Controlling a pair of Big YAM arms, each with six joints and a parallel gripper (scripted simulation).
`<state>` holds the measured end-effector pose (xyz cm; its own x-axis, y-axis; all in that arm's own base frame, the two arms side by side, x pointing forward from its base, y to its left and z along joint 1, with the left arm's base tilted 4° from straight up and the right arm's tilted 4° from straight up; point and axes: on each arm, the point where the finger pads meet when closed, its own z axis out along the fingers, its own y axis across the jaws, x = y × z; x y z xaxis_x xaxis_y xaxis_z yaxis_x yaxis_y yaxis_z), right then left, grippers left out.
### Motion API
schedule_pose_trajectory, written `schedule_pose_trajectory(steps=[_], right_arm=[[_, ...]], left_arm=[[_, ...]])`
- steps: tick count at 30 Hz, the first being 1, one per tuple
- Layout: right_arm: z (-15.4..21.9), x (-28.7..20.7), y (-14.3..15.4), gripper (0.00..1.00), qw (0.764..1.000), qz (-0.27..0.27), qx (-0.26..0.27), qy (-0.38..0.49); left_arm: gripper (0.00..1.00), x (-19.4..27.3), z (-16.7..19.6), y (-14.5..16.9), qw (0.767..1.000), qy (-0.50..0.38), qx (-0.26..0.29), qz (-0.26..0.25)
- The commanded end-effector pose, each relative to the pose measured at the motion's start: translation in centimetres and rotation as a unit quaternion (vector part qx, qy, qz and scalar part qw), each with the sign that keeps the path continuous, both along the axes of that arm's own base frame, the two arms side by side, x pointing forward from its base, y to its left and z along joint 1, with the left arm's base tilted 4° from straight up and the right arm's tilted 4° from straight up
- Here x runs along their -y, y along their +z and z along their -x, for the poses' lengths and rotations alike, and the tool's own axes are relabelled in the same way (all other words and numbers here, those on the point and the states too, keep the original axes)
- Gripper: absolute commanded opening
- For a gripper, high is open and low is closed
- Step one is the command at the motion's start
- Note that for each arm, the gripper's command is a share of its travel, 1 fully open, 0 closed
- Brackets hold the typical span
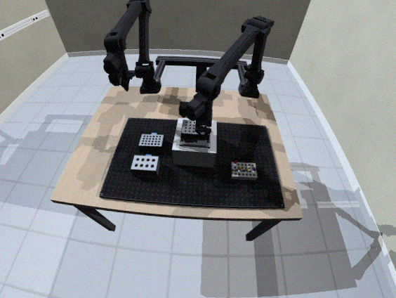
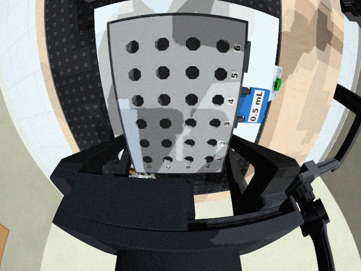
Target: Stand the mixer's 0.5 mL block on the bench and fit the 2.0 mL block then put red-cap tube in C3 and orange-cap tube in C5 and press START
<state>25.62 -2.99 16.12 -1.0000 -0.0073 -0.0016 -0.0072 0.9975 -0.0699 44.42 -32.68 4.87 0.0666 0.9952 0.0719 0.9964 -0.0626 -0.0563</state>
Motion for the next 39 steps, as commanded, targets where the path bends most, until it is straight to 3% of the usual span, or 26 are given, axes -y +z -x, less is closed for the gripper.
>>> schedule_pose_trajectory(steps=[1, 12, 30, 39], right_arm=[[-2.2, -0.2, 2.4, 0.0, 0.999, 0.004, 0.032, 0.011], [-2.4, -0.2, 2.7, 0.0, 0.999, 0.004, 0.036, 0.011], [-2.4, -0.3, 2.6, 0.0, 0.999, 0.004, 0.034, 0.011], [-1.2, -0.3, 1.1, 0.0, 1.0, 0.002, 0.015, 0.01]], left_arm=[[0.0, 0.4, -1.2, 4.2, 0.999, 0.004, 0.032, 0.026], [0.0, 1.1, -2.5, 5.8, 0.998, 0.006, 0.055, 0.041], [0.0, 1.8, -3.0, 3.0, 0.999, 0.004, 0.039, 0.031], [0.0, 1.5, -3.3, 5.4, 0.998, 0.007, 0.051, 0.039]])
